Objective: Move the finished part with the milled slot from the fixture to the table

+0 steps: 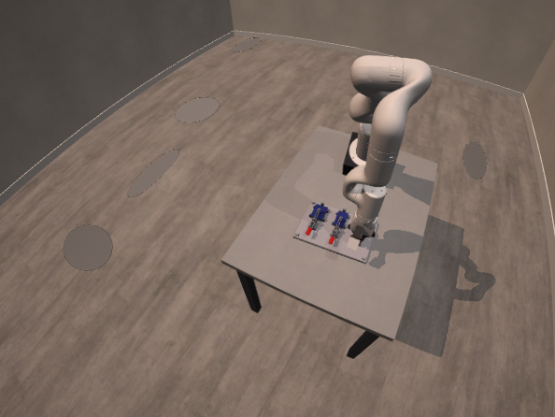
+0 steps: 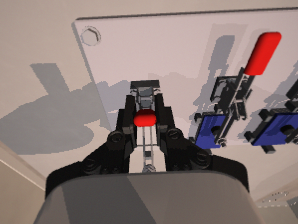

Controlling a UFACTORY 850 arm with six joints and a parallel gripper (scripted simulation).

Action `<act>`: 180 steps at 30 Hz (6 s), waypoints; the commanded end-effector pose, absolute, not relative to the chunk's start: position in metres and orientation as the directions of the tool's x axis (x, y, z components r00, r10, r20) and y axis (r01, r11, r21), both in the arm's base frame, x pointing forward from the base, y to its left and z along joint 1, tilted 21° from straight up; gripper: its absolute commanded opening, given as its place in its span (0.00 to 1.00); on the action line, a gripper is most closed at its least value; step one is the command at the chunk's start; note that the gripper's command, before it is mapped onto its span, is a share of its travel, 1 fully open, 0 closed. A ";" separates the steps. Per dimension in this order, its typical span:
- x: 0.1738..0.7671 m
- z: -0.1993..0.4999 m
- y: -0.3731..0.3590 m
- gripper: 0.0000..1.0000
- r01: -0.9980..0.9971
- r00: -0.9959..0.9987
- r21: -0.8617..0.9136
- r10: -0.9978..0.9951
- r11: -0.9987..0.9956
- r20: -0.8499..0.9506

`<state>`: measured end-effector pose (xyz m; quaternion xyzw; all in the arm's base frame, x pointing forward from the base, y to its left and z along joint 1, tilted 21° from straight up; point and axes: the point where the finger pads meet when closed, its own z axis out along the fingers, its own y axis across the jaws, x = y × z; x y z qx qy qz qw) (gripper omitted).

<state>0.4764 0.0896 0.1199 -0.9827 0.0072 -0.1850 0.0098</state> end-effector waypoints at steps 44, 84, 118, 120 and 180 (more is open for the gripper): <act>0.462 0.116 0.090 0.00 -0.010 0.931 -0.023 -0.018 -1.000 0.364; 0.459 0.114 0.090 0.00 -0.010 0.931 -0.023 -0.018 -1.000 0.364; 0.458 0.114 0.090 0.47 -0.010 0.931 -0.023 -0.018 -1.000 0.365; 0.458 0.114 0.090 0.47 -0.010 0.931 -0.023 -0.018 -1.000 0.365; 0.440 0.161 0.089 0.47 -0.010 0.931 -0.023 -0.018 -1.000 0.364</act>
